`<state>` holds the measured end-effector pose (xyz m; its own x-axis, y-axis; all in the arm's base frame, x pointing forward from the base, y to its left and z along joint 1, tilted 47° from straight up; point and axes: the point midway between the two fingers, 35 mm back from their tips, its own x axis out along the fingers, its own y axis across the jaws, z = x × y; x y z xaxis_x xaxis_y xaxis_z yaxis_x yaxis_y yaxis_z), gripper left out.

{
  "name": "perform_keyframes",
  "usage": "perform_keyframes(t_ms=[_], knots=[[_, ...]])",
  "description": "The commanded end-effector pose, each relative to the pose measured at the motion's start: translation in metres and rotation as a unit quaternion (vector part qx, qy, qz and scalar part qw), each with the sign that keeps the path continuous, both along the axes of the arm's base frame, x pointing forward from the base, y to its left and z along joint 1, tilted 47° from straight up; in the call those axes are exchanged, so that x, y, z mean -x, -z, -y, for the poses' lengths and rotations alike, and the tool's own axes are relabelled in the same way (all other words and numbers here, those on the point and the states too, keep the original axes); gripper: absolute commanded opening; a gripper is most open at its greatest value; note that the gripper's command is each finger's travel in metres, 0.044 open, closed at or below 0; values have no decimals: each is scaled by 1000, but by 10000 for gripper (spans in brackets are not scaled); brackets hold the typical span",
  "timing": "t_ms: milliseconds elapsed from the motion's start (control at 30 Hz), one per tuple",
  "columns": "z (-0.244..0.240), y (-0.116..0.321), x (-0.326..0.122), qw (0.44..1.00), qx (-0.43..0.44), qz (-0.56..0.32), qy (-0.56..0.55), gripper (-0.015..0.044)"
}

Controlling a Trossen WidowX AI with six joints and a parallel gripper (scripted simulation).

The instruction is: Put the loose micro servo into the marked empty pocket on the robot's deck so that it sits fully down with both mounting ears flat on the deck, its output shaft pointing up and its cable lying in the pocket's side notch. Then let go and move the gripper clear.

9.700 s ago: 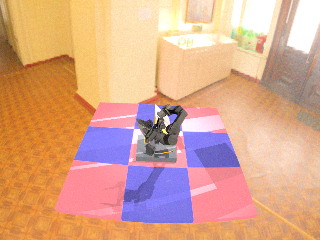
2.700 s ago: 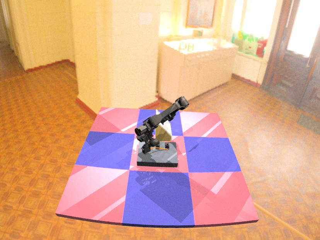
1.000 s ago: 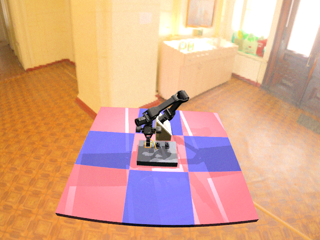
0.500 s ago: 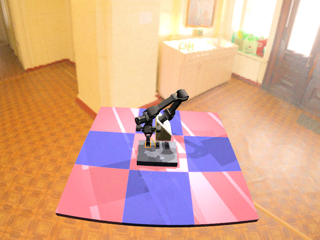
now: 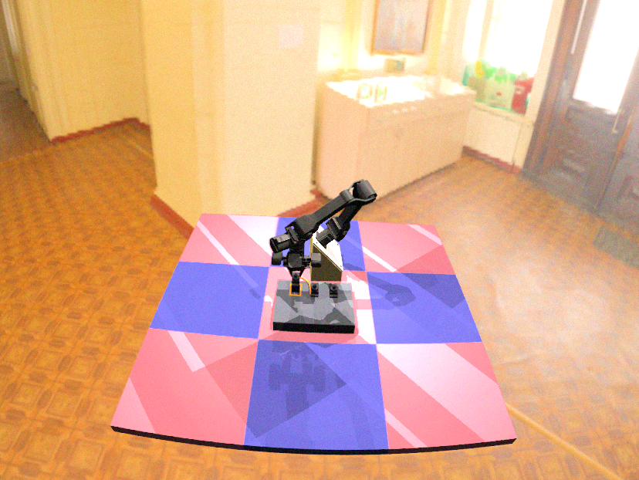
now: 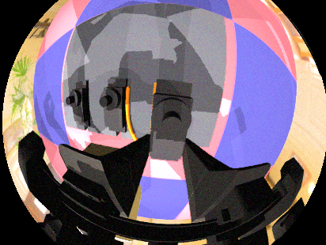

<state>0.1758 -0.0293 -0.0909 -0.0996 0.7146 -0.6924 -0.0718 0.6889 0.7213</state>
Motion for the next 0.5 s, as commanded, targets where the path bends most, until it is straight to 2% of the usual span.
perform_keyframes(t_ms=[0, 467], knots=[[-1, 1, -1, 1000, -1, 0, 4, 0], [-12, 11, 1, 1000, -1, 0, 4, 0]])
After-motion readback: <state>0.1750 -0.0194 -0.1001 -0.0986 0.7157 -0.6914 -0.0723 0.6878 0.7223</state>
